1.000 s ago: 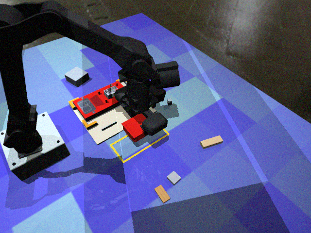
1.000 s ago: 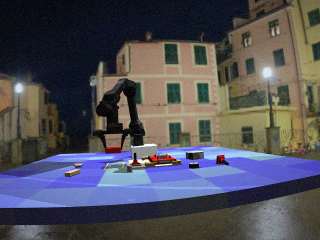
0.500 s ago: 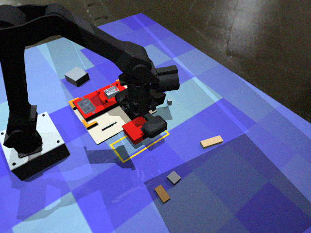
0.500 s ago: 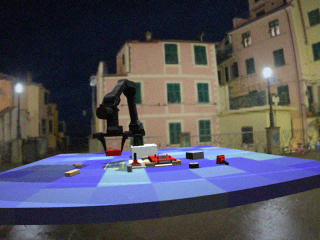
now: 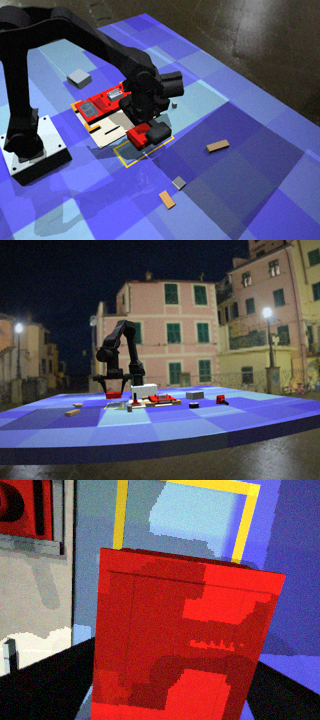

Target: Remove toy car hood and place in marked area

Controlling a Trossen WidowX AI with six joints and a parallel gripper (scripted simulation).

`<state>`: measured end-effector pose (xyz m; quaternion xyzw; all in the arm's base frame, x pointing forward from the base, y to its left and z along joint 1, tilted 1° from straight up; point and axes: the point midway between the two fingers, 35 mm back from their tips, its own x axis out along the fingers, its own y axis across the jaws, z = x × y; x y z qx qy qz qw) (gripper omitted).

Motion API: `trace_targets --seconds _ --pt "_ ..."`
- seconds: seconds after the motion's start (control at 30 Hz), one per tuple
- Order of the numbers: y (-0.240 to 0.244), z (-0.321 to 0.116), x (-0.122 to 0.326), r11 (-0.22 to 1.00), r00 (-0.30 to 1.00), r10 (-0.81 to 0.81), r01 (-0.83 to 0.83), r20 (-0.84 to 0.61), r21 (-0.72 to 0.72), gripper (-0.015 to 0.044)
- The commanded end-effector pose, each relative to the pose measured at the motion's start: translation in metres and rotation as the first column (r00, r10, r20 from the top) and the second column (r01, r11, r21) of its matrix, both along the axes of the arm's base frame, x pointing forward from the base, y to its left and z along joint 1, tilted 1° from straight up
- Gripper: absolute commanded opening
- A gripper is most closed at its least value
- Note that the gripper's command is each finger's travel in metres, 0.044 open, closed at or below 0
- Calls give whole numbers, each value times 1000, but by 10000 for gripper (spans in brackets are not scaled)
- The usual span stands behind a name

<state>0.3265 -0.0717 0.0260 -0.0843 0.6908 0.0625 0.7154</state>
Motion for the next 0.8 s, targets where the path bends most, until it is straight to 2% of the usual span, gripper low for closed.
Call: trace_targets --seconds 0.0,0.77 --pt "0 -4 -1 1000 1000 3 -3 -2 3 0" --pt "0 -19 -2 1000 1000 3 -3 -2 3 0"
